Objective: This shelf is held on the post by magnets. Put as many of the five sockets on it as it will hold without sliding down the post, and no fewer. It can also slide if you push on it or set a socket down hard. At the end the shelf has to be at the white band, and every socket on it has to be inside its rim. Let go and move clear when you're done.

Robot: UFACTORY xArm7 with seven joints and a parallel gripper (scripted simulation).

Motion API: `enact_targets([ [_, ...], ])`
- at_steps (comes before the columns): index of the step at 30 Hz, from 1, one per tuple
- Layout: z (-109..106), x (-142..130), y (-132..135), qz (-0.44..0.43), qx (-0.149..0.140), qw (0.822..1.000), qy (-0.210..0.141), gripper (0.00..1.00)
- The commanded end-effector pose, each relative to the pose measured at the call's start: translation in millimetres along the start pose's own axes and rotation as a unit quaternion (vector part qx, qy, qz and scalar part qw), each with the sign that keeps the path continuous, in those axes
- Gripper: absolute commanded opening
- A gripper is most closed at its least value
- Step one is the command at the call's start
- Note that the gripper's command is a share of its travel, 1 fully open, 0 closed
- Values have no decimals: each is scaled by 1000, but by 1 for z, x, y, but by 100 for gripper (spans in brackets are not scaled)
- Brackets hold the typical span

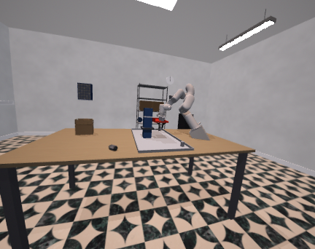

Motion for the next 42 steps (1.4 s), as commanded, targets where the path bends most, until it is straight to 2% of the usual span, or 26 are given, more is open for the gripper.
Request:
enact_targets([
  [1,-1,1,-1,0,1,1000,1,0],
  [7,-4,1,-1,0,1,1000,1,0],
  [15,-29,1,-1,0,1,1000,1,0],
  [42,-35,1,1,0,1,1000,1,0],
])
Point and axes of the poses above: the point where the finger pads meet when closed, its own z axis out along the fingers, its own y axis across the jaws, x = y × z, the point moved 5 cm from there along -z, back along the fingers, and after that the axes turned 14 degrees about z, right-handed, at the moved point
